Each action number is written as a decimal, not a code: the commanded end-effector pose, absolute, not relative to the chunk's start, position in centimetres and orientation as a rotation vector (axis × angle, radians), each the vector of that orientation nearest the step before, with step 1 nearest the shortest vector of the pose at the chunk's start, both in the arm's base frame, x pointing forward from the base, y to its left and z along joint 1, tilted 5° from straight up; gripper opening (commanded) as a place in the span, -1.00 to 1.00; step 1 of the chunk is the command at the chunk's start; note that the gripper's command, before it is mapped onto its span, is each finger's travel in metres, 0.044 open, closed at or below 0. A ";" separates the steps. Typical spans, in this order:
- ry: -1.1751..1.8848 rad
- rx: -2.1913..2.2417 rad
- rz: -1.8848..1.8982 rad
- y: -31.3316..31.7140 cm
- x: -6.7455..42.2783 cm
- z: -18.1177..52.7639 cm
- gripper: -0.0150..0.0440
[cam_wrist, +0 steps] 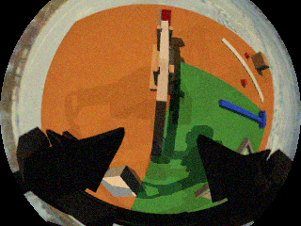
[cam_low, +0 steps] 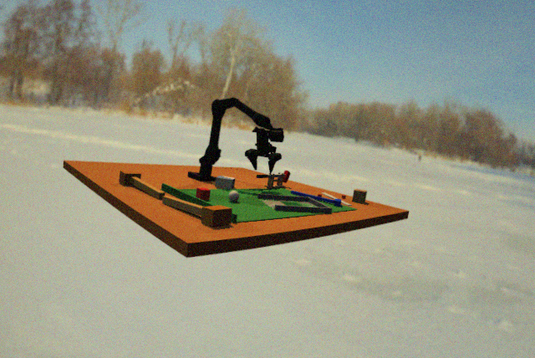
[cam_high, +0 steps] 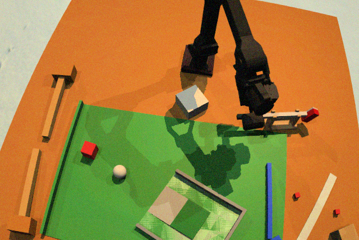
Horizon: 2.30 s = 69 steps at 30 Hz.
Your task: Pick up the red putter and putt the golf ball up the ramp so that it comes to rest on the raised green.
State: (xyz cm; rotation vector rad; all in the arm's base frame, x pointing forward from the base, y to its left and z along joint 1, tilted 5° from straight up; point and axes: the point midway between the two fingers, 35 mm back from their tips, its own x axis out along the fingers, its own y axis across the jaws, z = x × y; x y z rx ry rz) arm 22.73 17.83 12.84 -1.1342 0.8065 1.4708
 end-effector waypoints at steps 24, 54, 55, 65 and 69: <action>0.815 -1.129 1.486 18.1 22.7 8.4 1.00; 0.807 -1.137 1.480 18.2 23.0 7.3 -0.25; 0.807 -1.137 1.480 18.2 23.0 7.3 -0.33; 0.807 -1.137 1.480 18.2 23.0 7.5 -0.49; 0.807 -1.137 1.480 18.2 23.1 9.0 -0.49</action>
